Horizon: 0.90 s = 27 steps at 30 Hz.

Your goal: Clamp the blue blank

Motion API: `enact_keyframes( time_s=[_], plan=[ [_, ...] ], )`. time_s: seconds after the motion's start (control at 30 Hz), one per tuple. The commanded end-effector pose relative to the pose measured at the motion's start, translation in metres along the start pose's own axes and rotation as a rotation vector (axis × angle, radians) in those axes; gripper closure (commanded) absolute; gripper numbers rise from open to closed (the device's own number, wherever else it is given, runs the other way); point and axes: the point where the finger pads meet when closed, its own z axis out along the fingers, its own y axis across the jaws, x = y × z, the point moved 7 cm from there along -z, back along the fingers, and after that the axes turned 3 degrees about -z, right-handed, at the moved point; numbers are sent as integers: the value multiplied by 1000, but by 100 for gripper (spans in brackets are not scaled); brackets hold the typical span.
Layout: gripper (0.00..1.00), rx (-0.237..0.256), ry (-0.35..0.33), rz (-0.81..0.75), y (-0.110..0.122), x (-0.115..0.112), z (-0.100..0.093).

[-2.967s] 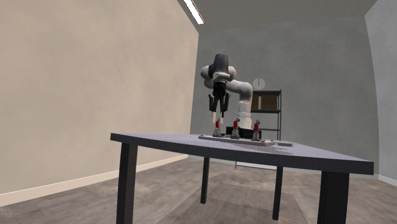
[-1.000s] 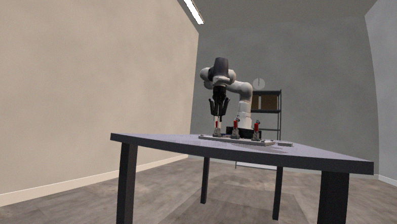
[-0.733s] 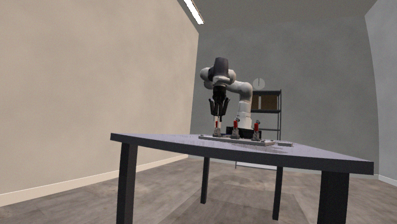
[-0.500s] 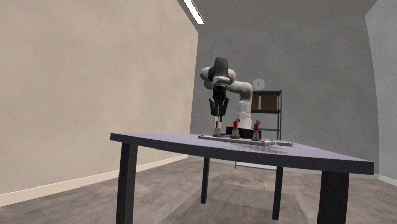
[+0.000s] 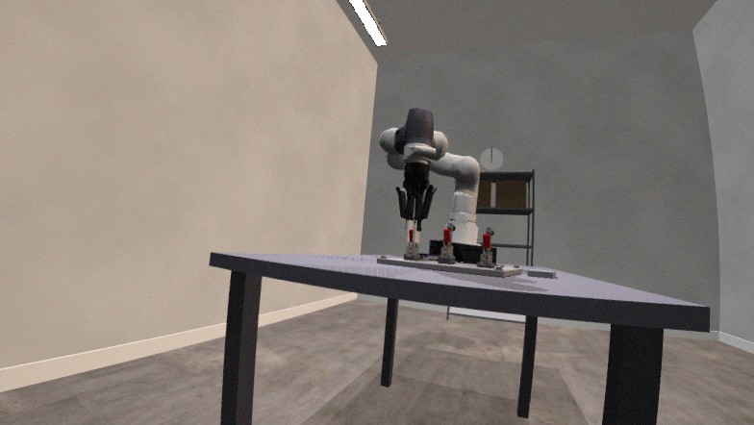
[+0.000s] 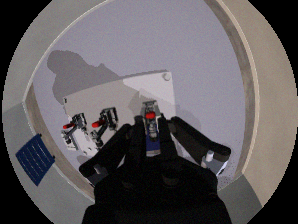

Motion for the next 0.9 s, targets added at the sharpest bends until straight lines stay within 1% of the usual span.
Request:
enact_keyframes(
  time_s=[0.0, 0.87],
  plan=[
    [100, 5, 10, 1, -1, 5, 0],
    [100, 5, 10, 1, 0, 19, 2]
  ],
)
